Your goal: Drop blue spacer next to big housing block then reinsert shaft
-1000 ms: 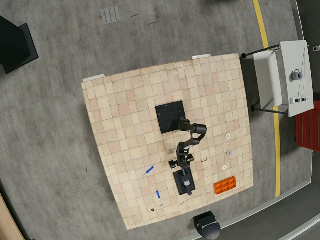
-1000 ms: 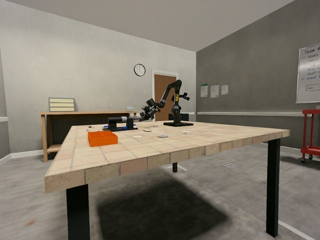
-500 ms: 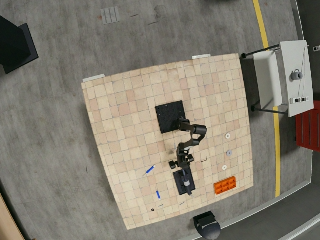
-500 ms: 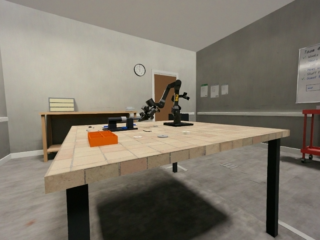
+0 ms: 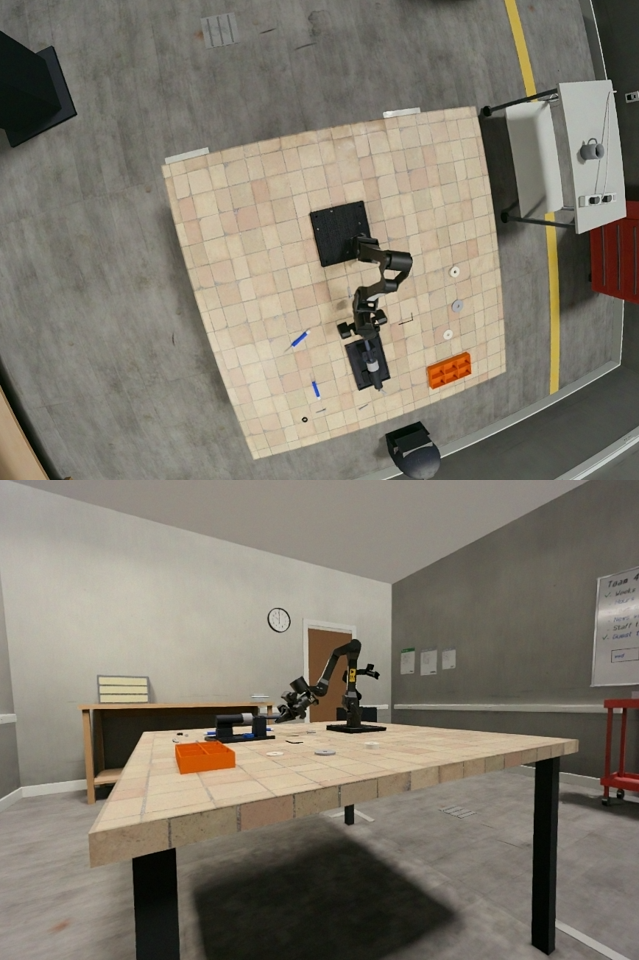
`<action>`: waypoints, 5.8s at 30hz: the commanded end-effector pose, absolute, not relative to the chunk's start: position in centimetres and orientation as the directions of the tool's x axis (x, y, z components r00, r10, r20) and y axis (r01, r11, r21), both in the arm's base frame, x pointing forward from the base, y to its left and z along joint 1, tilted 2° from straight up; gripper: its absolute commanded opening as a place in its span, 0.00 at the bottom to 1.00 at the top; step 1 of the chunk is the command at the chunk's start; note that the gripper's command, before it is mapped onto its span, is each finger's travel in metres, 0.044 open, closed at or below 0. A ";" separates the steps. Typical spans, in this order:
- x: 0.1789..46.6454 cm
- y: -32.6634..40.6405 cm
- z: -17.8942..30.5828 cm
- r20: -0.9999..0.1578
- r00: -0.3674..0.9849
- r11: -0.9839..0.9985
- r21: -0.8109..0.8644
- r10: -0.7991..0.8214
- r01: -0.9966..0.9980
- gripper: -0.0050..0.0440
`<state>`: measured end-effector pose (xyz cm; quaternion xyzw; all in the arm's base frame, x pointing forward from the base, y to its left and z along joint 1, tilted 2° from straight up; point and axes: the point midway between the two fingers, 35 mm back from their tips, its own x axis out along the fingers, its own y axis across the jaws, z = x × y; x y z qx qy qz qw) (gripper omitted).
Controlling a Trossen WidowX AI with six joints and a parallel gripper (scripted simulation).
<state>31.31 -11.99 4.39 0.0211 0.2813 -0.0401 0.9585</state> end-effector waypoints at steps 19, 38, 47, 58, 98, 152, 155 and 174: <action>33.0 -12.3 5.6 -0.509 0.857 0.996 0.003 -0.074 0.088 0.00; 33.6 -12.4 5.5 -0.509 0.858 0.996 0.003 -0.074 0.088 0.00; 33.9 -12.4 5.7 -0.506 0.859 0.996 0.002 -0.074 0.087 0.00; 34.3 -12.4 5.5 -0.509 0.858 0.996 0.003 -0.074 0.088 0.00; 35.6 -12.5 5.6 -0.505 0.860 0.996 0.002 -0.075 0.088 0.00; 36.4 -12.5 5.2 -0.519 0.852 0.996 0.008 -0.069 0.086 0.15; 36.4 -12.5 5.2 -0.519 0.852 0.996 0.008 -0.069 0.086 0.30; 35.4 -12.4 5.6 -0.521 0.851 0.996 0.007 -0.068 0.084 1.00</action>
